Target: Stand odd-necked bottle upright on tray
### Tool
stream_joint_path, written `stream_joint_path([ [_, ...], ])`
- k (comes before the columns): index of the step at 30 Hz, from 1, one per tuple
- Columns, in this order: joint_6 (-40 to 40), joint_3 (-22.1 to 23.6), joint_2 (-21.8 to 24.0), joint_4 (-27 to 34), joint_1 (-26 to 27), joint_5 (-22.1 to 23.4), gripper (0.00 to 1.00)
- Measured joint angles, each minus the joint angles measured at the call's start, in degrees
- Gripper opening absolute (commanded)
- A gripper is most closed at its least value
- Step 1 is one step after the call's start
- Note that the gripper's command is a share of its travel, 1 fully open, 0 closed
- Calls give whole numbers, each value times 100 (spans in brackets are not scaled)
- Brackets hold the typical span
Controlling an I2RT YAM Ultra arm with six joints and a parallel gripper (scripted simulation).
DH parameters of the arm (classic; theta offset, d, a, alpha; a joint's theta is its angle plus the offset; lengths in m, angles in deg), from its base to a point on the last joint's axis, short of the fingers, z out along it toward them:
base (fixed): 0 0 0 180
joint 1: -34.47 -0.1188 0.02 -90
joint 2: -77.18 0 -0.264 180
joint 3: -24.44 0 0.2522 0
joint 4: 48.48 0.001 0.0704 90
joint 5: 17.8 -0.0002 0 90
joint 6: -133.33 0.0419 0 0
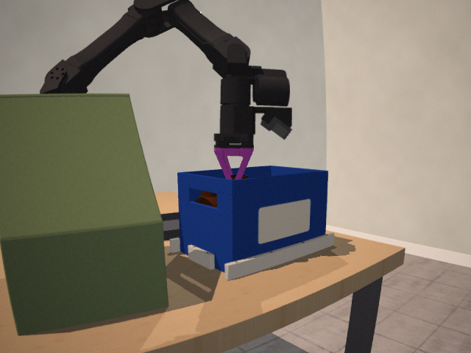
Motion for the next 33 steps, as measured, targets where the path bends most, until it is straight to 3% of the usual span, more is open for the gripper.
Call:
stream_joint_path([
  [33,-212,-55,212,391,173,-59,0],
])
